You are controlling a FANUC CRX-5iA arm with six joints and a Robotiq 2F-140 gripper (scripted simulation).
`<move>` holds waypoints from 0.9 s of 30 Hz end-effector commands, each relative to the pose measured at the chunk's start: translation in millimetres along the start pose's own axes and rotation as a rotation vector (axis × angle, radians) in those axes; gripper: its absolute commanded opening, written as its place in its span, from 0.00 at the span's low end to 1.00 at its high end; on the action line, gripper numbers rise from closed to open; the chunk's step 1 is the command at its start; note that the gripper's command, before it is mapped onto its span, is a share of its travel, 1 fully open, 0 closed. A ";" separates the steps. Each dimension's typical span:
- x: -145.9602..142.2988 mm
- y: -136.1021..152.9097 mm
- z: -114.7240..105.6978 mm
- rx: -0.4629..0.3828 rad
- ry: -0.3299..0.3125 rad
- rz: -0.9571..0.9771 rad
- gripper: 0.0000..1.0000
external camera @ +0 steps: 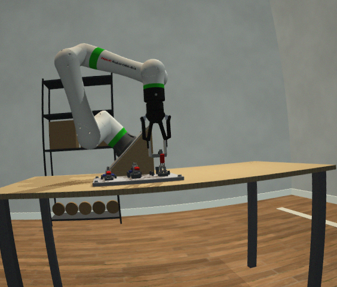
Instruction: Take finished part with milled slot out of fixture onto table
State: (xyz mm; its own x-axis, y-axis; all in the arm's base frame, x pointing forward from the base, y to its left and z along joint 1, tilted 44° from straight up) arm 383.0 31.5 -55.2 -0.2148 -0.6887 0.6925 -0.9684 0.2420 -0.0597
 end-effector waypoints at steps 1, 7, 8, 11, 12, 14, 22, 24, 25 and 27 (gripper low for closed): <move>-0.1 -0.1 -0.2 0.000 0.000 0.000 0.00; -0.1 -0.1 -0.2 0.000 0.000 0.000 0.00; -0.1 -0.1 -0.2 0.000 0.000 0.000 0.00; -0.2 -0.1 -0.2 0.000 0.000 0.000 0.00; -0.2 -0.1 -0.2 0.000 0.000 0.000 0.00; -0.3 -0.1 -0.2 0.000 0.000 0.000 0.00; -3.1 0.3 -0.2 0.000 0.000 0.000 0.00; -4.5 0.5 -0.2 0.000 0.000 0.000 0.00; -5.3 0.6 -0.2 0.000 0.000 0.000 0.00; -6.2 0.7 -0.2 0.000 0.000 0.000 0.00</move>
Point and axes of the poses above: the point where the finger pads meet when closed, its own z axis out along the fingers, its own x axis across the jaws, y = z × x, the point moved 5 cm from there along -z, back along the fingers, and after that the axes turned 7 degrees about z, right-handed, at the moved point
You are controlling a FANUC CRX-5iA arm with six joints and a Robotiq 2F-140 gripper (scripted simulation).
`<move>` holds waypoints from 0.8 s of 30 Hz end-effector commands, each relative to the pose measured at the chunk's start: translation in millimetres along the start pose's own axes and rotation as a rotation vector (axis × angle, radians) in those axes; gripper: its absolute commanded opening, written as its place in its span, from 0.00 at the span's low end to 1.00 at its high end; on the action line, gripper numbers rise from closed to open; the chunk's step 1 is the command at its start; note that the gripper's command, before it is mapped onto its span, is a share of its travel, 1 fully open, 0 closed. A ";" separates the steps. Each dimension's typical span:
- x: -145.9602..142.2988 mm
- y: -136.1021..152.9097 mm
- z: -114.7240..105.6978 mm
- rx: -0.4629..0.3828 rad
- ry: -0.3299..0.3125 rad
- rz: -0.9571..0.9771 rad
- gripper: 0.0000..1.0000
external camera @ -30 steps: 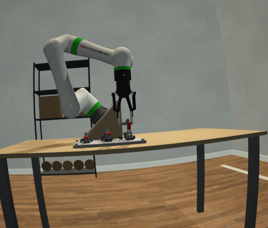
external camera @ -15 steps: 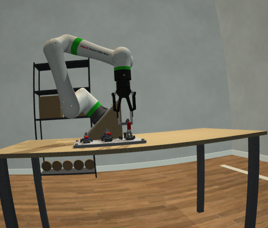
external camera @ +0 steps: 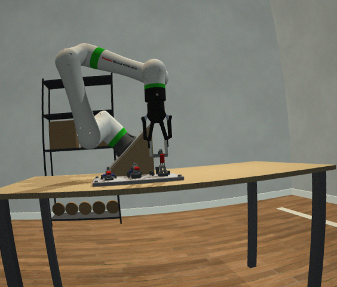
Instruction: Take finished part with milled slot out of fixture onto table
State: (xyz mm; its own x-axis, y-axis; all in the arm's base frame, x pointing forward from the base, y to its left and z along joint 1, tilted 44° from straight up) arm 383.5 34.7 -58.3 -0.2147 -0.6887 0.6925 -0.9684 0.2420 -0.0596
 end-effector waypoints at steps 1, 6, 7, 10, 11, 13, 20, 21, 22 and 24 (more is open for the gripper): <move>-1.8 0.1 -0.2 0.000 0.000 0.000 0.00; -7.7 0.8 -0.2 0.000 0.000 0.000 0.00; -9.2 1.0 -0.2 0.000 0.000 0.000 0.00; -14.0 1.6 -0.2 0.000 0.000 0.000 0.00; -15.8 1.8 -0.2 0.000 0.000 0.000 0.00; -19.5 2.3 -0.2 0.000 0.000 0.000 0.00; -30.1 3.6 -0.2 0.000 0.000 0.000 0.00; -32.4 3.8 -0.3 0.000 0.000 0.000 0.00; -34.8 4.1 -0.3 0.000 0.000 0.000 0.00; -39.6 4.7 -0.3 0.000 0.000 0.000 0.00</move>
Point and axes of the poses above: the point where the finger pads meet when closed, its own z axis out along the fingers, its own x axis across the jaws, y = z × x, the point moved 5 cm from there along -z, back along the fingers, and after that the axes turned 7 degrees about z, right-handed, at the moved point
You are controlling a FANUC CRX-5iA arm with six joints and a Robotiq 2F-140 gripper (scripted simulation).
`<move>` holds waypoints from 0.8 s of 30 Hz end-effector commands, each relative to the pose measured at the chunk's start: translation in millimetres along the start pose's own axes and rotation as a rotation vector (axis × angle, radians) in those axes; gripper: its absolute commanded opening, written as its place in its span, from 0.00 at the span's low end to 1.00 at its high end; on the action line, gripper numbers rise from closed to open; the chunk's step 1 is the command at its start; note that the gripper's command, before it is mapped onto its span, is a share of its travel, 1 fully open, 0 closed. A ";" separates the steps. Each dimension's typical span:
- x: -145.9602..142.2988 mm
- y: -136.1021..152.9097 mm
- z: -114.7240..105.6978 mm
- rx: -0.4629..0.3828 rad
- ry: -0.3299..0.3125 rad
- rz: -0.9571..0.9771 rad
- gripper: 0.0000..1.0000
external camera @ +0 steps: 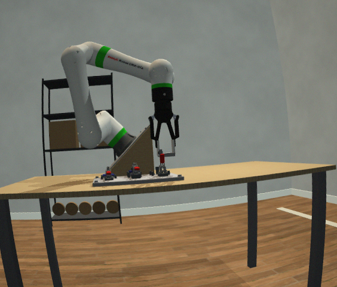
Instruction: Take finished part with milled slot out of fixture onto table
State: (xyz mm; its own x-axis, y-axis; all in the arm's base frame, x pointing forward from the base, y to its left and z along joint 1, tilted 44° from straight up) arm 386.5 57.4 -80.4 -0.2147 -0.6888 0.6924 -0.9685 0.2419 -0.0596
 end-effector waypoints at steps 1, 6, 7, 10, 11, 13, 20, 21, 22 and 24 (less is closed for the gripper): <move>-10.4 1.1 -0.2 0.000 0.000 0.000 0.00; -23.1 2.7 -0.2 0.000 0.000 0.000 0.00; -25.7 3.0 -0.2 0.000 0.000 0.000 0.00; -30.9 3.6 -0.3 0.000 0.000 0.000 0.00; -30.9 3.6 -0.3 0.000 0.000 0.000 0.00; -36.0 4.2 -0.3 0.000 0.000 0.000 0.00; -53.1 6.3 -0.3 0.000 0.000 0.000 0.00; -55.4 6.6 -0.3 0.000 0.000 0.000 0.00; -57.6 6.9 -0.3 0.000 0.000 0.000 0.00; -61.8 7.4 -0.3 0.000 0.000 0.000 0.00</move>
Point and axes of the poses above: the point where the finger pads meet when closed, its own z axis out along the fingers, its own x axis across the jaws, y = z × x, the point moved 5 cm from there along -z, back along the fingers, and after that the axes turned 7 degrees about z, right-handed, at the moved point
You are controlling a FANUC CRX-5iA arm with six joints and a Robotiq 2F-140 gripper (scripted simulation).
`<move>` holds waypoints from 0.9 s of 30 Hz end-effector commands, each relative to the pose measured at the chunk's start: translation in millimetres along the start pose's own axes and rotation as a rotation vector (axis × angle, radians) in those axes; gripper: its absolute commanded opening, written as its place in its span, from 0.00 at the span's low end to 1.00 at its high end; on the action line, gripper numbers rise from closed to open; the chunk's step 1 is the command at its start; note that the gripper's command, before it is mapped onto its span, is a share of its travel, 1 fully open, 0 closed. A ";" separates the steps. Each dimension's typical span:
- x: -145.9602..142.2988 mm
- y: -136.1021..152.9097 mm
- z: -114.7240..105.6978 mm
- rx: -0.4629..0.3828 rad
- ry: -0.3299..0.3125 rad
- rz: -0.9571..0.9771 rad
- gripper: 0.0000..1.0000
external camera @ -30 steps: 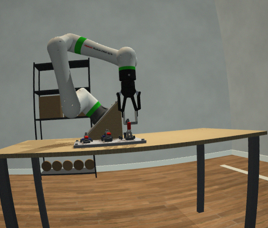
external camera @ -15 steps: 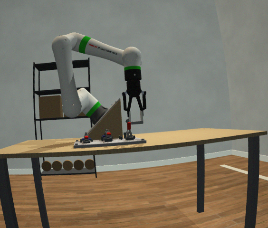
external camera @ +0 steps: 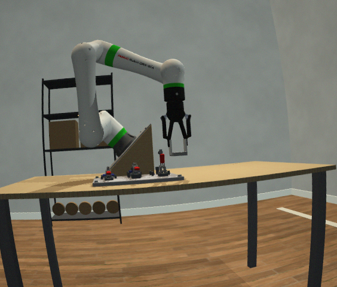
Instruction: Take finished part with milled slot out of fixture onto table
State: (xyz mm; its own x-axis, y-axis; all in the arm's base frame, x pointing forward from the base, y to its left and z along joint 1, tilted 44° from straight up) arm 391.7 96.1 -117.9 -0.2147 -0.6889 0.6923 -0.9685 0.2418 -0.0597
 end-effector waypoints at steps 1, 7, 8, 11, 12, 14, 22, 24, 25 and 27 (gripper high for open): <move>-10.1 1.1 -0.2 0.000 0.000 0.000 0.00; -17.4 2.0 -0.2 0.000 0.000 0.000 0.00; -19.1 2.2 -0.2 0.000 0.000 0.000 0.00; -23.5 2.7 -0.2 0.000 0.000 0.000 0.00; -24.8 2.9 -0.2 0.000 0.000 0.000 0.00; -27.1 3.1 -0.2 0.000 0.000 0.000 0.00; -31.9 3.7 -0.2 0.000 0.000 0.000 0.00; -32.9 3.8 -0.2 0.000 0.000 0.000 0.00; -33.3 3.9 -0.2 0.000 0.000 0.000 0.00; -33.8 4.0 -0.2 0.000 0.000 0.000 0.00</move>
State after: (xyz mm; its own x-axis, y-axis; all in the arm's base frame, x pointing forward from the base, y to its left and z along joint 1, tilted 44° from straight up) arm 394.9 119.5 -140.7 -0.2147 -0.6887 0.6925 -0.9684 0.2420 -0.0597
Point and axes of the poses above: the point where the finger pads meet when closed, its own z axis out along the fingers, its own x axis across the jaws, y = z × x, the point moved 5 cm from there along -z, back along the fingers, and after that the axes turned 7 degrees about z, right-handed, at the moved point
